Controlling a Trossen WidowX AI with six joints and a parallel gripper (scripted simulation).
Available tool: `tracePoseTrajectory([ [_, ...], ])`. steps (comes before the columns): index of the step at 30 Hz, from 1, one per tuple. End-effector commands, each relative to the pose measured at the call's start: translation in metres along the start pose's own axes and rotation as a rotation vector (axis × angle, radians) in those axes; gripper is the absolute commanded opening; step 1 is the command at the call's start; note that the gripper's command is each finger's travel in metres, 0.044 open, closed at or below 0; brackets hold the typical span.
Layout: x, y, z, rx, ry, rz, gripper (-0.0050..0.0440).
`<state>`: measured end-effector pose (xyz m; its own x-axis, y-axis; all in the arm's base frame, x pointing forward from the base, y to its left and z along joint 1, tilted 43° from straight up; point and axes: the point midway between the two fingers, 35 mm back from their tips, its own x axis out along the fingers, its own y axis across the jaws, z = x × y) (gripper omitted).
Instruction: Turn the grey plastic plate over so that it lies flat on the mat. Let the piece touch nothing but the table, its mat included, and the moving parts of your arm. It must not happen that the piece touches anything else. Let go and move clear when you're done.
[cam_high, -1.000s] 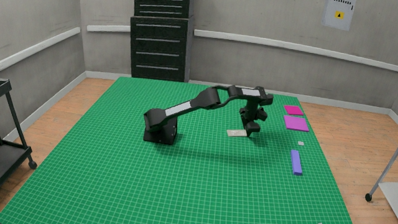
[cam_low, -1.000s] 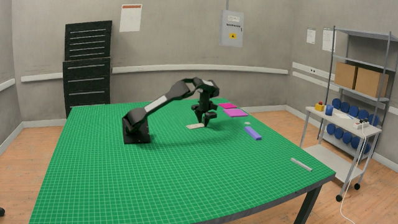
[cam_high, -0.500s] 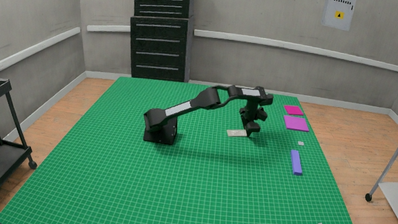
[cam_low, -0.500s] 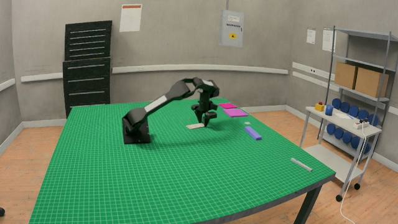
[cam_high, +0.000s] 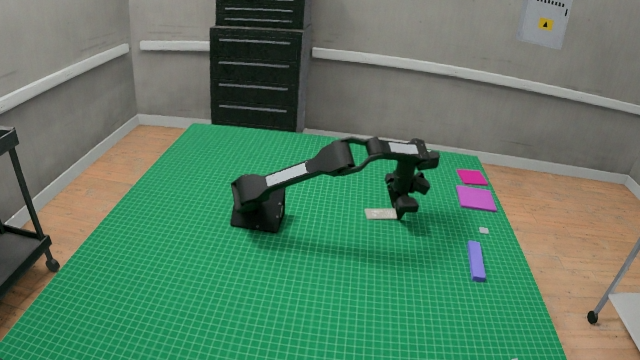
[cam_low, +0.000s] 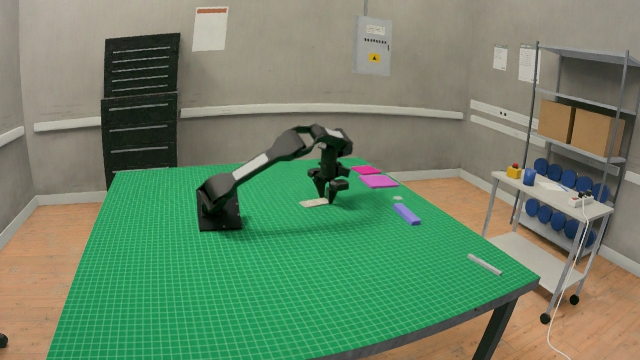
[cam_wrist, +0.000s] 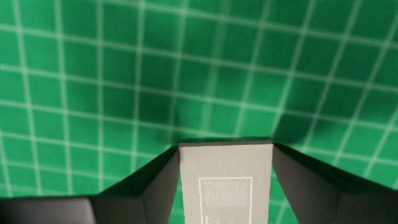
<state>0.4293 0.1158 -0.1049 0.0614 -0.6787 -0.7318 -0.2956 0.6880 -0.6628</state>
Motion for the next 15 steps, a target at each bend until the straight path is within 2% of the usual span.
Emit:
tracePoseTrajectory([
  [1, -0.0053, -0.0083, 0.0021, 0.014, -0.011, 0.002, 0.0262],
  [15, -0.0119, -0.0108, 0.0043, 0.018, -0.063, 0.003, 0.0262],
])
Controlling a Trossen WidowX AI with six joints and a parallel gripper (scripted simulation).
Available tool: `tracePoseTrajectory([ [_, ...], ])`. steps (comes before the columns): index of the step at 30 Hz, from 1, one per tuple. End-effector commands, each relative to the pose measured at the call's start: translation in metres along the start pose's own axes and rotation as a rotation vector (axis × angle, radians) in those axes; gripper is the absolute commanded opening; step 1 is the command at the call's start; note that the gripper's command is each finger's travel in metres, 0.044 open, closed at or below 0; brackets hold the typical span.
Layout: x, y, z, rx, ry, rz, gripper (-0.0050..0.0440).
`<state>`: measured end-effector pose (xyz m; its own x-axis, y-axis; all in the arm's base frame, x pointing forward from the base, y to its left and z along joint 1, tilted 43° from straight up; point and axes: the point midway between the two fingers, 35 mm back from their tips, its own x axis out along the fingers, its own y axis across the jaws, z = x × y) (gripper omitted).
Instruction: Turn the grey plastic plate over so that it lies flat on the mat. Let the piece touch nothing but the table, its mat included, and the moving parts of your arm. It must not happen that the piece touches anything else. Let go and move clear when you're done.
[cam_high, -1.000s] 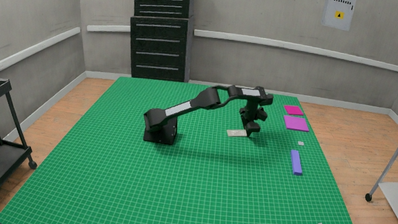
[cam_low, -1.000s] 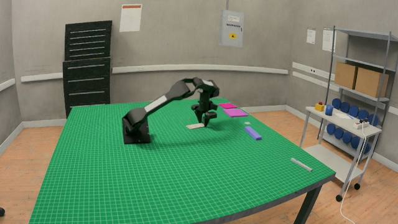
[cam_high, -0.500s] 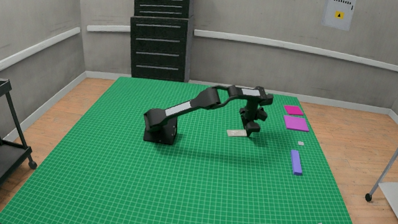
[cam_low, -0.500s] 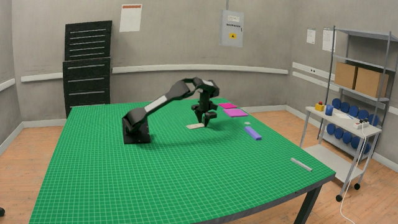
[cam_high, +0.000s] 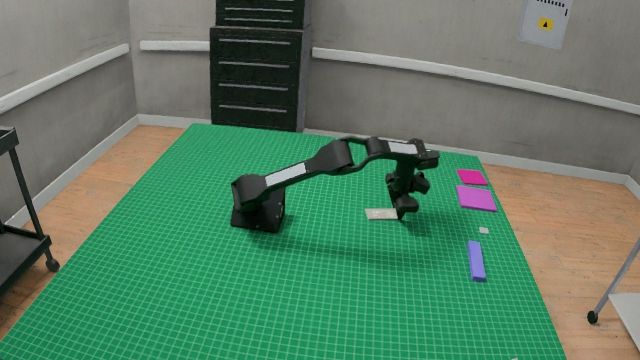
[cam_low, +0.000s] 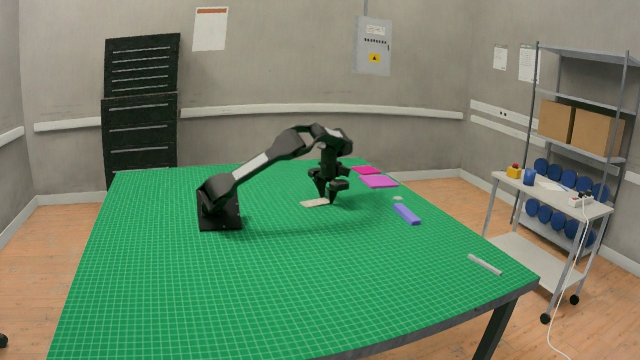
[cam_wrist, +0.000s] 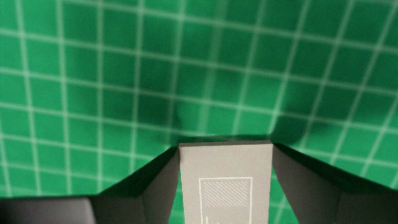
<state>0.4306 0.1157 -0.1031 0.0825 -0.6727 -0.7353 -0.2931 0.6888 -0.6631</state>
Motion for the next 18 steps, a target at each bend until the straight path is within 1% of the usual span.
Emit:
tracePoseTrajectory([
  [1, -0.011, -0.009, 0.004, 0.015, -0.051, 0.002, 0.0262],
  [10, -0.013, -0.009, 0.001, 0.016, -0.131, 0.001, 0.0262],
  [11, -0.018, -0.007, 0.000, 0.012, -0.134, 0.001, 0.0262],
  [16, -0.023, -0.007, -0.003, 0.020, -0.133, 0.007, 0.0262],
  [18, -0.022, -0.008, -0.003, 0.023, -0.130, 0.007, 0.0262],
])
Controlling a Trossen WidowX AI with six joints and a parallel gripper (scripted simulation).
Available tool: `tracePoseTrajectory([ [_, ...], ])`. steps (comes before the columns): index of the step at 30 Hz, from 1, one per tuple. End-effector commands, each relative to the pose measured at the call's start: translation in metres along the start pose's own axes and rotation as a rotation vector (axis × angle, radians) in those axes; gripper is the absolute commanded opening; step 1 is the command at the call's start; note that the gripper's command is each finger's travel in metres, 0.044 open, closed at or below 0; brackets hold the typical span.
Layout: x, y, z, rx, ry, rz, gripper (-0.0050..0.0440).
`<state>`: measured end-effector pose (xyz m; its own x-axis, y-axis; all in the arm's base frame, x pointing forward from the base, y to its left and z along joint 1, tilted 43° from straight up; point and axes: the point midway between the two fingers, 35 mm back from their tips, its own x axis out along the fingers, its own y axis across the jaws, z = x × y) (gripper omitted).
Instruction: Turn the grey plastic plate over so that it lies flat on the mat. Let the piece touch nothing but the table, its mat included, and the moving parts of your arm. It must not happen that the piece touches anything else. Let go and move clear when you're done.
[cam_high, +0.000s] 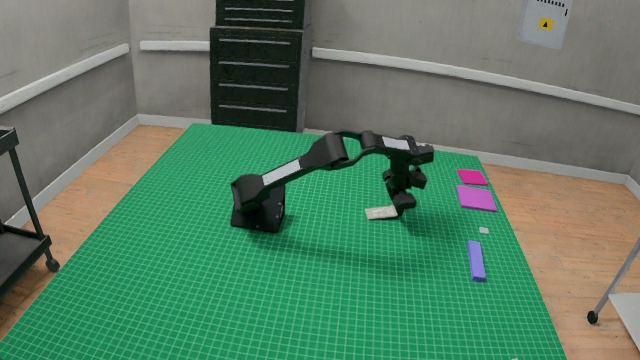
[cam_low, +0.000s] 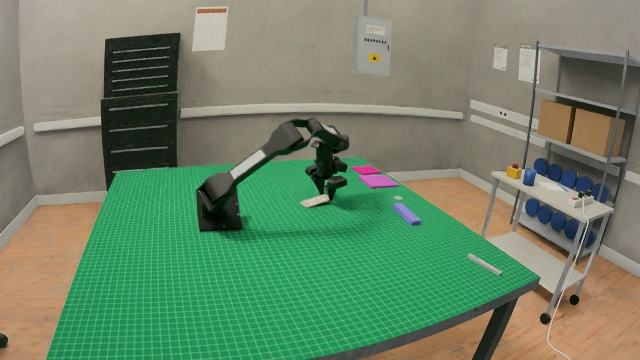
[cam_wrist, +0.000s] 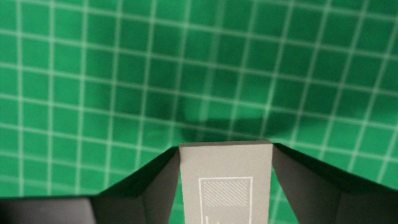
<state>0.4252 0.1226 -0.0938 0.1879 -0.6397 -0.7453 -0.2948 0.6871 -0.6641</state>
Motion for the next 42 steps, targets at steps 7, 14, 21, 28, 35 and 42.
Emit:
tracePoseTrajectory([
  [7, -0.011, -0.008, 0.003, 0.017, -0.061, 0.002, 0.0262],
  [14, -0.012, -0.009, 0.002, 0.017, -0.122, 0.001, 0.0262],
  [21, -0.023, -0.007, -0.003, 0.020, -0.152, 0.004, 0.0262],
  [28, -0.021, -0.009, -0.003, 0.019, -0.165, 0.003, 0.0262],
  [35, -0.025, -0.007, -0.004, 0.014, -0.245, 0.001, 0.0262],
  [42, -0.034, -0.006, -0.010, 0.015, -0.281, 0.002, 0.0262],
])
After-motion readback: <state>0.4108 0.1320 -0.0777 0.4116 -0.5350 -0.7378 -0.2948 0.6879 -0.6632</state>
